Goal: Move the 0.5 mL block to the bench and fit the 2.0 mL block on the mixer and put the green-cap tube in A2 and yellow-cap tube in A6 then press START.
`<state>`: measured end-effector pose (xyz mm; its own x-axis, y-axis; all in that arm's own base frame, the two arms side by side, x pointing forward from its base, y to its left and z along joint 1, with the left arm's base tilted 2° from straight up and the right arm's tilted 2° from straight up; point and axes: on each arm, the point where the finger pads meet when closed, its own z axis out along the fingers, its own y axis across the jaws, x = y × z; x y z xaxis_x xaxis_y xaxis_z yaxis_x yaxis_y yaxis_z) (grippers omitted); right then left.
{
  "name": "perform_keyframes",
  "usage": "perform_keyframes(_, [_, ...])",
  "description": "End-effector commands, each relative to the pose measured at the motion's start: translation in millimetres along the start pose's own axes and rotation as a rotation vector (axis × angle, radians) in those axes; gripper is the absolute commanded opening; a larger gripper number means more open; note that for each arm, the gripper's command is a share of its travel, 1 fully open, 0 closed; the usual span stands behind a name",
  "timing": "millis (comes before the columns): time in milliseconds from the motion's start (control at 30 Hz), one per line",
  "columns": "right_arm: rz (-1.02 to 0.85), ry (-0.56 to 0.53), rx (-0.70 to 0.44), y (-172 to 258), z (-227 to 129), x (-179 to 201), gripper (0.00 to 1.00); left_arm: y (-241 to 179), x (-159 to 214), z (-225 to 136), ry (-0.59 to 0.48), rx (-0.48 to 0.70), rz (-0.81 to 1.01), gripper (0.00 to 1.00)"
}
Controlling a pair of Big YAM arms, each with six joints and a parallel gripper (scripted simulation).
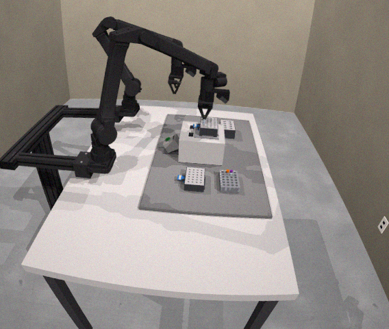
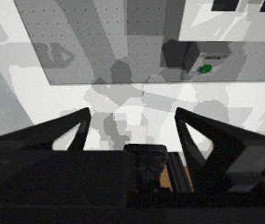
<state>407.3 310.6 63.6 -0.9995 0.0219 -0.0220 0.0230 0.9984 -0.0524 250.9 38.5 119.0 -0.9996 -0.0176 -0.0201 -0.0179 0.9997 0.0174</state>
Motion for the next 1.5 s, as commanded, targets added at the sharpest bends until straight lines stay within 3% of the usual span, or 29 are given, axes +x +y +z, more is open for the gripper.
perform_keyframes(0, [-0.003, -0.020, -0.018, 0.1, -6.5, -3.8, 0.09, 3.5, -21.8, -24.2, -0.066, -0.009, -0.009, 1.00])
perform_keyframes(900, [-0.002, -0.056, -0.048, 13.2, -23.5, -19.2, 0.09, 0.3, 0.5, -1.3, -0.005, -0.001, -0.008, 1.00])
perform_keyframes(1467, [-0.005, -0.026, -0.022, 4.4, -9.0, -6.2, 0.09, 3.3, -20.6, -22.6, -0.063, -0.008, -0.009, 1.00])
